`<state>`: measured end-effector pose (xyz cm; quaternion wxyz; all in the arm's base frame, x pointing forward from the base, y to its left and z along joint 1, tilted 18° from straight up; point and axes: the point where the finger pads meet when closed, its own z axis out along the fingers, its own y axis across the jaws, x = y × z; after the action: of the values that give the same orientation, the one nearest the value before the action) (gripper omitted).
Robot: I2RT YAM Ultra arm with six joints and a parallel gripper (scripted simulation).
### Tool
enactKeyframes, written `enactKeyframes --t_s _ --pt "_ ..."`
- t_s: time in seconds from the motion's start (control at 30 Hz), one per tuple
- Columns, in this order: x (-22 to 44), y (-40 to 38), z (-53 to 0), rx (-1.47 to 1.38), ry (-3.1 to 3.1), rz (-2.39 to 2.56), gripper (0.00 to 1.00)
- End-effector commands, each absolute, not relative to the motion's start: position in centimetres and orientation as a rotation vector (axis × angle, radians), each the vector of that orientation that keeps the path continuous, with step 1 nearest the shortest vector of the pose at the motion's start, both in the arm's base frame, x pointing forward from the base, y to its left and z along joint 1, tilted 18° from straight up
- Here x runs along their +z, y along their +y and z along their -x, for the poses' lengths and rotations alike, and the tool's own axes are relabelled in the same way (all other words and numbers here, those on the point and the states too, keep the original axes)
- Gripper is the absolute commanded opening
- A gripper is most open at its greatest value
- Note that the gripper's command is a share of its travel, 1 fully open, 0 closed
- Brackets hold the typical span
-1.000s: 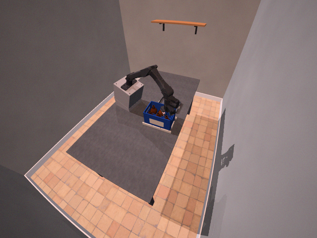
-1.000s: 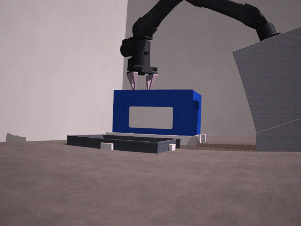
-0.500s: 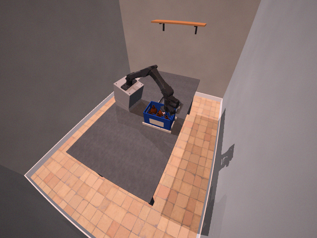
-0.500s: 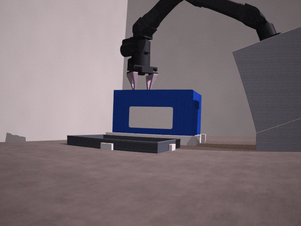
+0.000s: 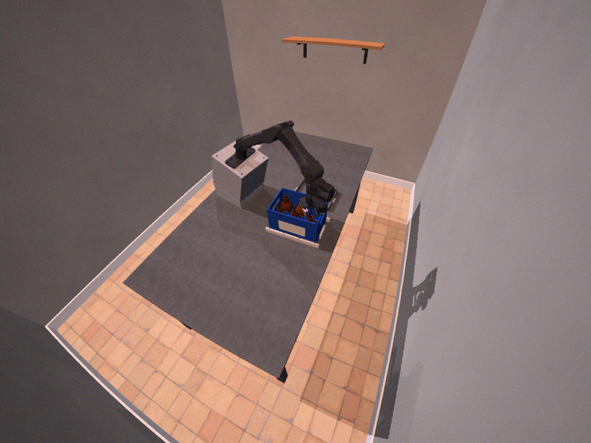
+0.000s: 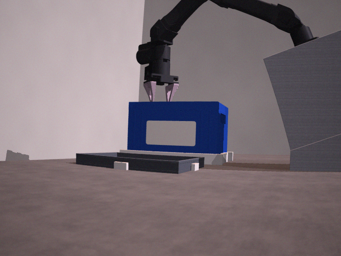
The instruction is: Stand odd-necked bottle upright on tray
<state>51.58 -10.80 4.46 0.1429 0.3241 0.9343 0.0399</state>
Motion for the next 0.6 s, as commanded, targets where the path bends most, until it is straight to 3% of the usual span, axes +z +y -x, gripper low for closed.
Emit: enactKeyframes --t_s 0.0,0.57 --pt "6.2 -10.9 -52.4 0.110 2.659 -0.922 0.61" --pt "6.9 -11.4 -52.5 0.113 2.631 -0.916 0.61"
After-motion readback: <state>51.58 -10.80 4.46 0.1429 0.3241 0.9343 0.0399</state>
